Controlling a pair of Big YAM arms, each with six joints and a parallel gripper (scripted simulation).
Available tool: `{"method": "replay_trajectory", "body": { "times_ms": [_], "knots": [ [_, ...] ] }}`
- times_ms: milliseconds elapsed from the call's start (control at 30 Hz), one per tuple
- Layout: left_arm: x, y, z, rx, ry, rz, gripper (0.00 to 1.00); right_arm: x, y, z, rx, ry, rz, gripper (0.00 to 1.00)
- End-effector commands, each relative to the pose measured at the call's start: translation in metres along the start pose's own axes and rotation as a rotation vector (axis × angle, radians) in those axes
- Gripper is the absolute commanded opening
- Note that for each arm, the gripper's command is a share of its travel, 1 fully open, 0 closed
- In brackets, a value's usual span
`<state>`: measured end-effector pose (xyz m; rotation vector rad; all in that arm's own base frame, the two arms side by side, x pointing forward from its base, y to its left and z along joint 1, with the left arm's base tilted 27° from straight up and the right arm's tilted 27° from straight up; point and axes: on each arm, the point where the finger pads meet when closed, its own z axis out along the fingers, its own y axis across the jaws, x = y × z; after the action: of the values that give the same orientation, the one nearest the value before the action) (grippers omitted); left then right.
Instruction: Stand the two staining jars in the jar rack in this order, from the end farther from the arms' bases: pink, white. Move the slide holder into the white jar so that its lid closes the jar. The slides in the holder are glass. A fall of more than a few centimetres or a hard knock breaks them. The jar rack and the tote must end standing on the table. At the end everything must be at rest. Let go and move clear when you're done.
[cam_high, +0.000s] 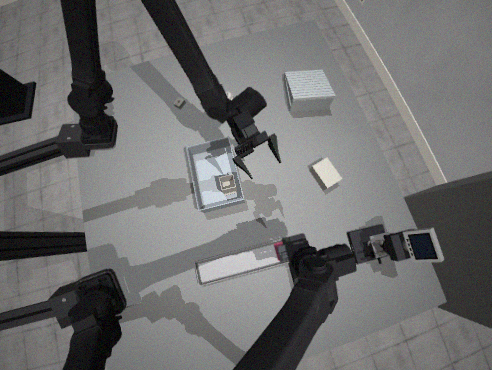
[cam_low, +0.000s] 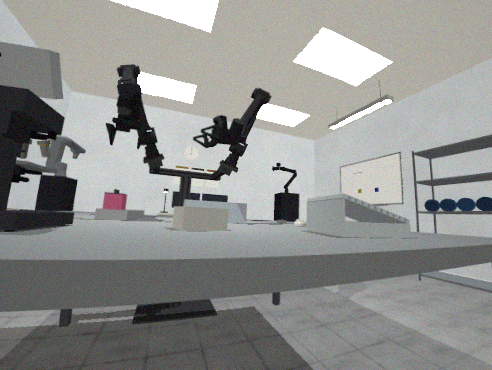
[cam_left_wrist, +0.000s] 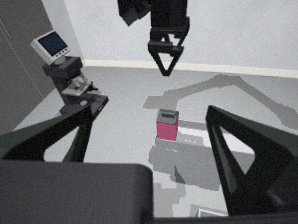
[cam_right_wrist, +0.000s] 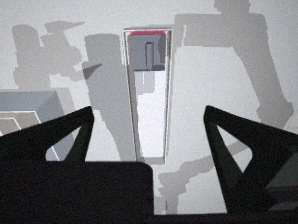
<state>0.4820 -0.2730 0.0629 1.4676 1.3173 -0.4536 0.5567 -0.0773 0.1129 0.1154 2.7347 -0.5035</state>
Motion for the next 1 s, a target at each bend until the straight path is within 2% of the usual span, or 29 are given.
{"method": "replay_trajectory", "body": {
  "times_ms": [0,233,300,367,767,867,967],
  "knots": [
    [-0.012,0.016,-0.064,0.004,0.074,0.048,1.0,0.018,0.06,-0.012,-0.046,-0.117,-0.132,1.0],
    [-0.024,0.012,-0.124,-0.007,0.135,0.039,1.0,0.063,0.14,-0.002,-0.092,-0.232,-0.282,1.0],
    [-0.024,0.012,-0.124,-0.007,0.135,0.039,1.0,0.063,0.14,-0.002,-0.092,-0.232,-0.282,1.0],
    [-0.029,0.006,-0.152,-0.006,0.163,0.037,1.0,0.082,0.168,0.006,-0.109,-0.262,-0.338,1.0],
    [-0.05,-0.039,-0.236,-0.014,0.246,0.002,1.0,0.152,0.295,0.004,-0.196,-0.491,-0.579,1.0],
    [-0.052,-0.043,-0.241,-0.014,0.252,-0.002,1.0,0.157,0.303,0.004,-0.202,-0.504,-0.593,1.0],
    [-0.06,-0.066,-0.265,-0.012,0.278,-0.017,1.0,0.161,0.33,0.001,-0.226,-0.553,-0.605,1.0]
  ]
}}
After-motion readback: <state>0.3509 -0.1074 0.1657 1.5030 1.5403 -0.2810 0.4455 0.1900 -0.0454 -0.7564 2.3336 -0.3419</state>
